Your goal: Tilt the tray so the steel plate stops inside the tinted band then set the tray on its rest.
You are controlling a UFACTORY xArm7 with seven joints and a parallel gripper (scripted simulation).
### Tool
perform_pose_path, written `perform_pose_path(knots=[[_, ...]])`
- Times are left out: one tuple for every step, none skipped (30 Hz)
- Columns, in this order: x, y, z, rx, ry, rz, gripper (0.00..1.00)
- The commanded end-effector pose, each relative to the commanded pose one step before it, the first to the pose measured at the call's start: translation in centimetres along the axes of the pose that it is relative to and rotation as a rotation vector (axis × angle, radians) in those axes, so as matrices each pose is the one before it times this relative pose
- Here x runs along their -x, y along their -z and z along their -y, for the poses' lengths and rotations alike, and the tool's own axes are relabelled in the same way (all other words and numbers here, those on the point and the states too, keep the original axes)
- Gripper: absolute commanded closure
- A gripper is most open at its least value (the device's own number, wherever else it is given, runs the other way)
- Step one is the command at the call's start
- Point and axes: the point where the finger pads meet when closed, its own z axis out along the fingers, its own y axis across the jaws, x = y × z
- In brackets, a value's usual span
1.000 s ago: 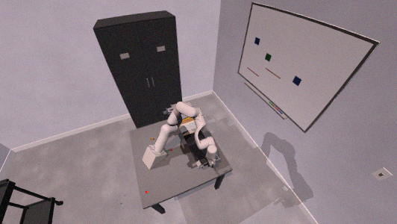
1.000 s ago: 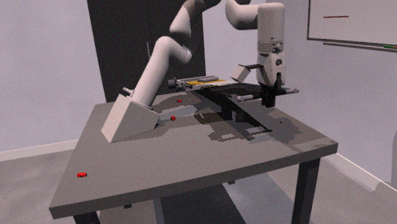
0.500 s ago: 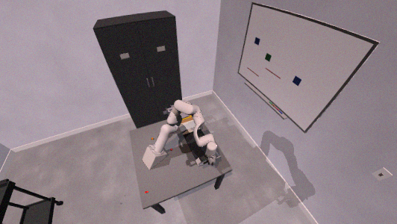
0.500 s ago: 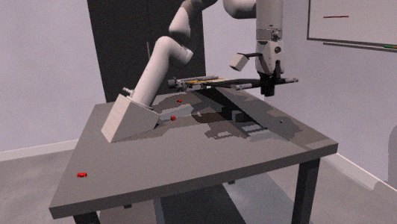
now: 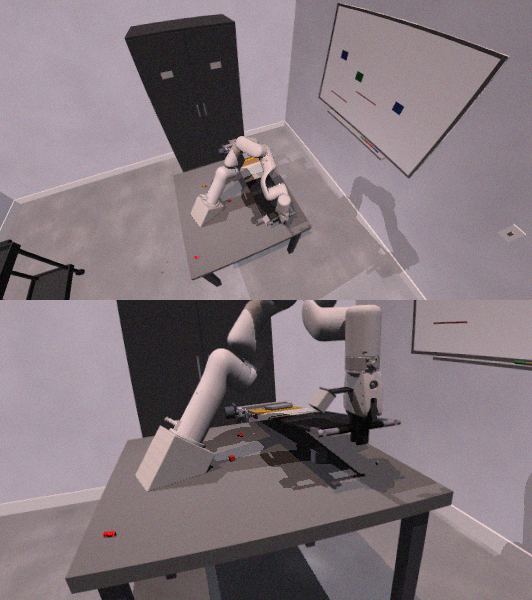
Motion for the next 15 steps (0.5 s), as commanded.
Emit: perform_pose_path(knots=[[0.088, 0.256, 0.285, -0.00929, 0.00011, 0.00308, 1.0], [0.0, -0.019, 0.003, 0.0, 0.0, 0.0, 1.0], [0.0, -0.019, 0.003, 0.0, 0.0, 0.0, 1.0], [0.0, -0.019, 0.003, 0.0, 0.0, 0.0, 1.0], [0.0, 0.0, 0.0, 0.0, 0.0, 0.0, 1.0], [0.0, 0.0, 0.0, 0.0, 0.0, 0.0, 1.0], [0.0, 0.87, -0.131, 0.0, 0.0, 0.0, 1.0], [0.0, 1.38, -0.226, 0.0, 0.0, 0.0, 1.0], [0.0, 1.879, -0.343, 0.0, 0.0, 0.0, 1.0], [0.0, 1.871, -0.383, 0.0, 0.0, 0.0, 1.0], [0.0, 1.364, -0.305, 0.0, 0.0, 0.0, 1.0], [0.0, 0.498, -0.117, 0.0, 0.0, 0.0, 1.0], [0.0, -0.498, 0.117, 0.0, 0.0, 0.0, 1.0], [0.0, -1.364, 0.305, 0.0, 0.0, 0.0, 1.0], [0.0, -1.871, 0.383, 0.0, 0.0, 0.0, 1.0]])
